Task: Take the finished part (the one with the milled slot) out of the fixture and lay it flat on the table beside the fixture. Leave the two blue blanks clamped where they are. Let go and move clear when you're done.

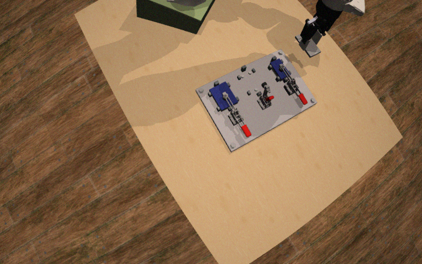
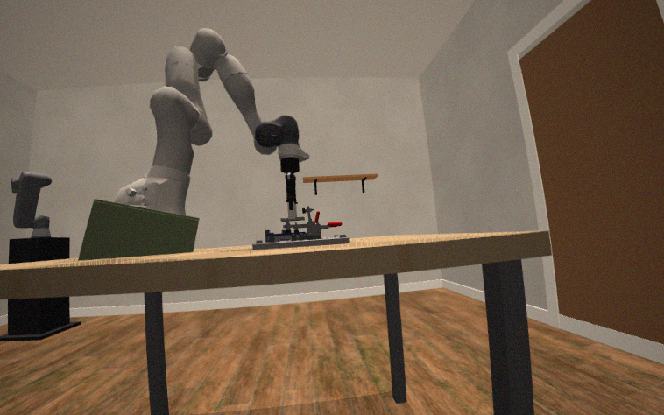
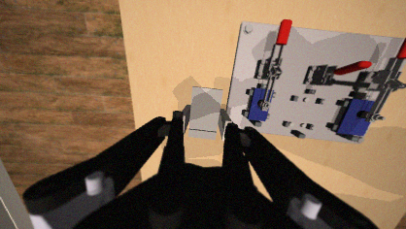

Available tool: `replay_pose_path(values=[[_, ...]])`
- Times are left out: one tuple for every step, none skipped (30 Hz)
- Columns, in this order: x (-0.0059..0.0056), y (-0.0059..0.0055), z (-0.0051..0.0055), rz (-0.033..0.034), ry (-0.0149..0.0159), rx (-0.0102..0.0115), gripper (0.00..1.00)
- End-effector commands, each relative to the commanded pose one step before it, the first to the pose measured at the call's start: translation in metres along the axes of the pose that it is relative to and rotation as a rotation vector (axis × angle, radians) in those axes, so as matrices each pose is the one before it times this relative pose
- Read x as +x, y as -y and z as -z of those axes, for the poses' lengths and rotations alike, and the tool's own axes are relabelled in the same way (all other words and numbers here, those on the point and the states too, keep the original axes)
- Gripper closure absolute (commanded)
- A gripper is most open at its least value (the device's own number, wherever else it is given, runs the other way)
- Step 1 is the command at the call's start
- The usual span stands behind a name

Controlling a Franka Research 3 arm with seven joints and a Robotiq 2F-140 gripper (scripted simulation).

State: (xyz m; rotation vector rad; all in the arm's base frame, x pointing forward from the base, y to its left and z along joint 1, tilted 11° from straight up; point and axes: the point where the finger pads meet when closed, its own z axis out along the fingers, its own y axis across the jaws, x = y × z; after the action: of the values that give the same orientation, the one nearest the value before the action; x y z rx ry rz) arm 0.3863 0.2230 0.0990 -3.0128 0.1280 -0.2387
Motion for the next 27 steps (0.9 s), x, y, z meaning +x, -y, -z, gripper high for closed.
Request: replay_pose_path(values=[[-0.00007,0.00003,-0.00035,-0.00633,0.00239,-0.00081,1.00],[0.00000,0.00000,-0.00024,0.00000,0.00000,-0.00001,1.00],[0.00000,0.00000,0.00000,0.00000,0.00000,0.00000,1.00],[0.00000,0.00000,0.00000,0.00000,0.00000,0.00000,1.00],[0.00000,0.00000,-0.00035,0.00000,0.00000,-0.00001,1.00],[0.00000,0.00000,-0.00047,0.00000,0.00000,-0.00001,1.00],[0.00000,0.00000,-0.00060,0.00000,0.00000,-0.00001,1.00],[0.00000,0.00000,-0.00074,0.00000,0.00000,0.00000,1.00],[0.00000,0.00001,-0.00089,0.00000,0.00000,0.00001,1.00],[-0.00001,0.00001,-0.00104,0.00000,0.00001,0.00003,1.00],[0.00001,0.00000,-0.00119,0.00000,0.00000,-0.00002,1.00],[0.00001,0.00000,-0.00135,0.00000,0.00000,-0.00002,1.00],[0.00000,0.00001,-0.00150,0.00000,0.00000,0.00001,1.00],[0.00000,0.00002,-0.00165,0.00000,0.00000,0.00002,1.00],[0.00002,0.00000,-0.00179,0.00000,-0.00001,-0.00004,1.00],[0.00000,0.00002,-0.00193,0.00000,0.00001,0.00003,1.00],[0.00001,0.00000,-0.00206,0.00000,0.00000,-0.00002,1.00],[0.00001,0.00001,-0.00218,0.00000,0.00000,0.00000,1.00],[0.00000,0.00002,-0.00229,0.00000,0.00000,0.00001,1.00],[0.00000,0.00000,0.00000,0.00000,0.00000,0.00000,1.00],[0.00000,0.00000,0.00000,0.00000,0.00000,0.00000,1.00],[0.00001,0.00000,-0.00239,0.00000,-0.00001,-0.00003,1.00],[0.00000,0.00002,-0.00248,0.00000,0.00001,0.00003,1.00],[0.00001,0.00000,-0.00255,0.00000,-0.00001,-0.00003,1.00],[0.00001,0.00002,-0.00262,0.00000,0.00000,0.00001,1.00],[0.00001,0.00001,-0.00267,0.00000,0.00000,-0.00001,1.00],[0.00001,0.00001,-0.00270,0.00000,0.00000,-0.00002,1.00]])
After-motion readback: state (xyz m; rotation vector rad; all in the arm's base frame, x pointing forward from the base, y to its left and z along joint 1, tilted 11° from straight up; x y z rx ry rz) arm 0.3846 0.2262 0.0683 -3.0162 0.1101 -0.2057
